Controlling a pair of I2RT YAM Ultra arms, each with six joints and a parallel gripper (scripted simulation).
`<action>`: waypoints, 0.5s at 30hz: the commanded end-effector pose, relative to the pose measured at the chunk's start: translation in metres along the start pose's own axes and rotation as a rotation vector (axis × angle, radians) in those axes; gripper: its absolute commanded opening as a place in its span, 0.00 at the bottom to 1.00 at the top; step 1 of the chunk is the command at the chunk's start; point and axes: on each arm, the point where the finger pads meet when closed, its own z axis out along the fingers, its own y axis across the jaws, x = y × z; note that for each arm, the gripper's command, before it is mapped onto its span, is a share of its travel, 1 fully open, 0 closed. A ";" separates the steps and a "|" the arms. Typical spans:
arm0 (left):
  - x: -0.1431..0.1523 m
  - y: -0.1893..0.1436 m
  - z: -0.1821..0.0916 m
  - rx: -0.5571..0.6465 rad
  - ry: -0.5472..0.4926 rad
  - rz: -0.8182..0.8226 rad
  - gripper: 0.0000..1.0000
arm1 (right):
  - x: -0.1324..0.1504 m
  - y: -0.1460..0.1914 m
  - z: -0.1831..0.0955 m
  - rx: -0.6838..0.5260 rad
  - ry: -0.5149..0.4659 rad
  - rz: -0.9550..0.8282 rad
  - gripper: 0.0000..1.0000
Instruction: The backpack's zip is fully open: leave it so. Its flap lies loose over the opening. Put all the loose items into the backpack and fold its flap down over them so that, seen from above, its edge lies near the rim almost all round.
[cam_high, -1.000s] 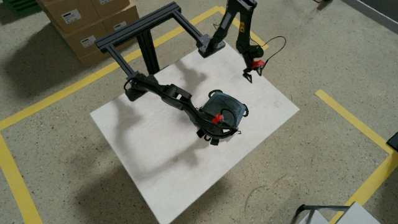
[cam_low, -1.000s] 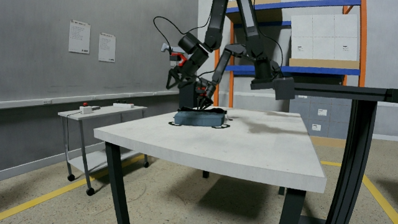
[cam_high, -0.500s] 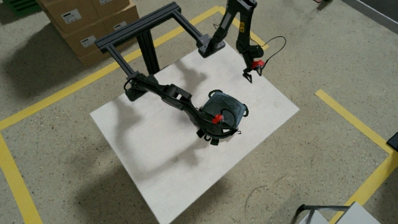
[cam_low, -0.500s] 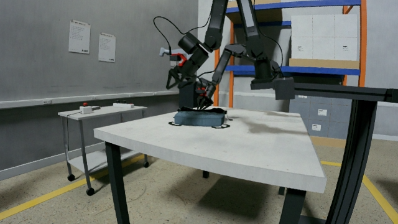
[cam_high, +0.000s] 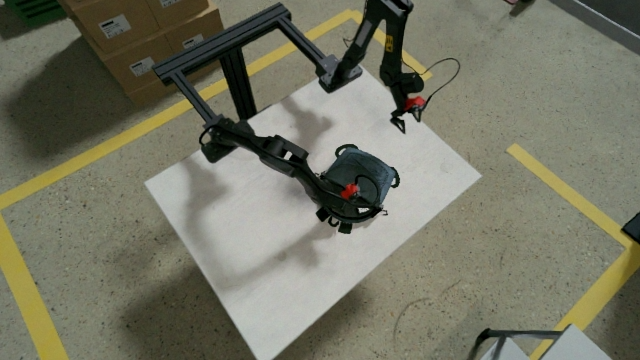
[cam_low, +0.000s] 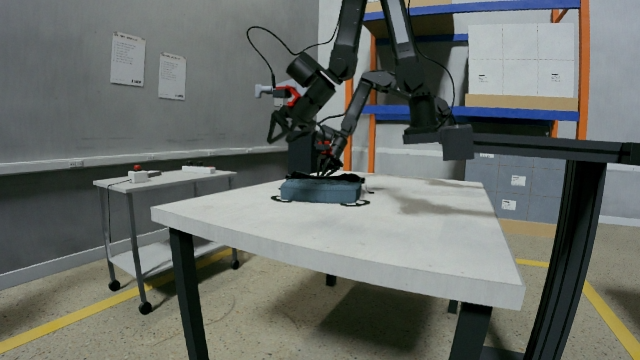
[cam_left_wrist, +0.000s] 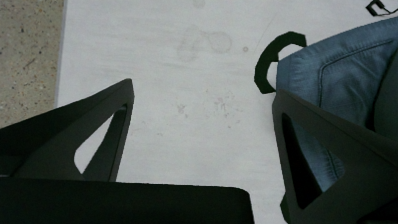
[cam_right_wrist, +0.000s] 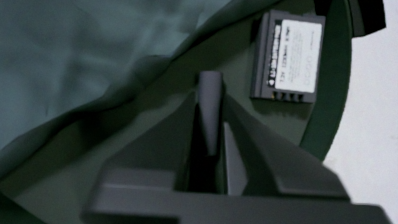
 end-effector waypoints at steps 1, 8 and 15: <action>-0.005 0.000 0.000 0.000 -0.014 0.004 0.90 | -0.006 0.001 -0.003 0.002 -0.016 -0.006 0.21; -0.005 0.000 0.000 0.000 -0.014 0.004 0.90 | -0.006 0.001 -0.003 0.002 -0.016 -0.006 0.28; -0.005 0.000 0.000 0.000 -0.014 0.004 0.90 | -0.014 0.011 -0.012 -0.021 -0.014 -0.001 0.28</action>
